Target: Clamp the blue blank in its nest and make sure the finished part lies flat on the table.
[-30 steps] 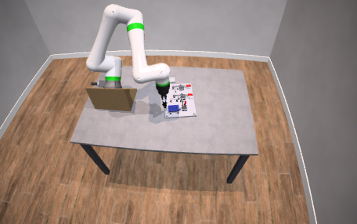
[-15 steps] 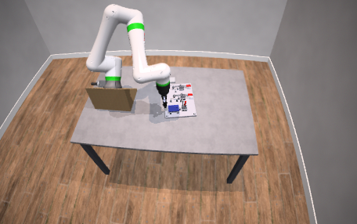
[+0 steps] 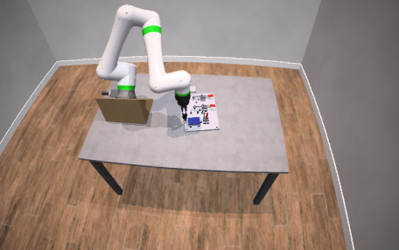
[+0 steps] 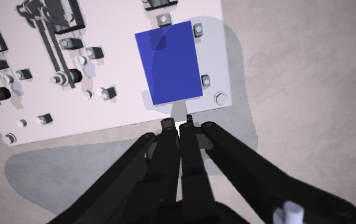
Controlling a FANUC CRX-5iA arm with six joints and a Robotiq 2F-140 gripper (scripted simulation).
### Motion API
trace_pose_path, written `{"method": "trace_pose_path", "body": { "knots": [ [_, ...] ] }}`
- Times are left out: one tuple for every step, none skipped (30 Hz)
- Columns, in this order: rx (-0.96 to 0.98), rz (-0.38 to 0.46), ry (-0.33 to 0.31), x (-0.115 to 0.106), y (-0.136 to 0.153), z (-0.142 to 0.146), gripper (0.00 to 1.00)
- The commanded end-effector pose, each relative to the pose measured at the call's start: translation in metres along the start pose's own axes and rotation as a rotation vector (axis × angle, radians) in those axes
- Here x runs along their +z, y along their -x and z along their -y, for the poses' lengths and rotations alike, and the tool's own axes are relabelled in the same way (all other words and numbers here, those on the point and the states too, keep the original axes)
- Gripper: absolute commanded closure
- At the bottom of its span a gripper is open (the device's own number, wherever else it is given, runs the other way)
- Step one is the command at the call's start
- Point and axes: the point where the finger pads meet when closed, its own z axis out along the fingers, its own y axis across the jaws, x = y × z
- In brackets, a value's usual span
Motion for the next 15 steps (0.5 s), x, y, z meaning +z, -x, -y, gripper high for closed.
{"method": "trace_pose_path", "body": {
  "knots": [
    [0.0, 0.0, 0.0, -0.0002, -0.0011, -0.0002, 1.0],
    [0.0, 0.0, 0.0, -0.0002, -0.002, -0.0002, 1.0],
    [0.0, 0.0, 0.0, -0.0002, -0.0029, -0.0002, 1.0],
    [0.0, 0.0, 0.0, -0.0002, -0.0036, -0.0002, 1.0],
    [0.0, 0.0, 0.0, -0.0002, -0.0039, -0.0002, 1.0],
    [0.0, 0.0, 0.0, -0.0002, -0.004, -0.0002, 1.0],
    [0.0, 0.0, 0.0, -0.0002, -0.004, -0.0002, 1.0],
    [0.0, 0.0, 0.0, -0.0002, -0.004, -0.0002, 1.0],
    [0.0, 0.0, 0.0, -0.0002, -0.004, -0.0002, 1.0],
    [0.0, 0.0, 0.0, -0.0002, -0.004, -0.0002, 1.0],
    [0.0, 0.0, 0.0, -0.0002, -0.004, -0.0002, 1.0],
    [0.0, 0.0, 0.0, -0.0002, -0.004, -0.0002, 1.0],
    [0.0, 0.0, 0.0, -0.0002, -0.004, -0.0002, 1.0],
    [0.0, 0.0, 0.0, -0.0002, -0.004, -0.0002, 1.0],
    [0.0, 0.0, 0.0, -0.0002, -0.004, -0.0002, 1.0]
  ]
}}
